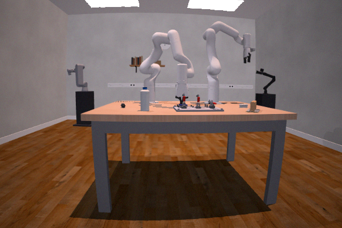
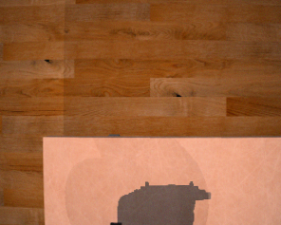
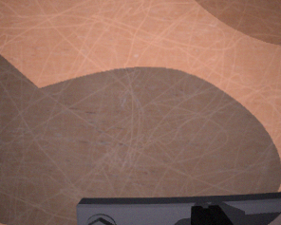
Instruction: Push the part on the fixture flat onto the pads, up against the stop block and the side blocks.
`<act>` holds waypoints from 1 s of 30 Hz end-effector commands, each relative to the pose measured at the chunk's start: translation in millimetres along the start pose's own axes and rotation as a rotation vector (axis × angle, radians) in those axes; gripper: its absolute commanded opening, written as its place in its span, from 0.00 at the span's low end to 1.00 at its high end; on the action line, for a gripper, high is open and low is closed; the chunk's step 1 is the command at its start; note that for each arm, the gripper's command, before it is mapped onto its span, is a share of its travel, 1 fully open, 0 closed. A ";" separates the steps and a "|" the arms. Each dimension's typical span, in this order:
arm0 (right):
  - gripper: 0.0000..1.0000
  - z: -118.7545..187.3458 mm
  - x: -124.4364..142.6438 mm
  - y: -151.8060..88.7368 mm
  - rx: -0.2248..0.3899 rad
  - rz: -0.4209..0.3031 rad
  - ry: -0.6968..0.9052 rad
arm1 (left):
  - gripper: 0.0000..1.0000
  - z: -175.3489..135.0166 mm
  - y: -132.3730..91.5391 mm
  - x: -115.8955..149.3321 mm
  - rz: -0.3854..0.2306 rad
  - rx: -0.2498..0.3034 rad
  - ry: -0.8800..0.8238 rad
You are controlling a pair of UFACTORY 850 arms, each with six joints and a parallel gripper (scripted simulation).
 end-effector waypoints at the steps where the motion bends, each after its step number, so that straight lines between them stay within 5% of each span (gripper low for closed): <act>1: 0.00 0.3 0.9 -1.0 0.001 -0.003 0.000 | 1.00 0.0 -0.9 -0.2 0.002 0.000 0.000; 30: 0.00 2.4 -18.9 -2.3 0.001 -0.003 0.000 | 1.00 0.0 -0.9 -0.2 0.002 0.000 0.000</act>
Point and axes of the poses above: on each arm, the point where the finger pads meet when closed, its own y axis out along the fingers, its own z axis across the jaws, x = y × z, the point moved 9 cm from there along -y, back along the fingers, and after that the axes turned 6 degrees about -y, right-handed, at the moved point
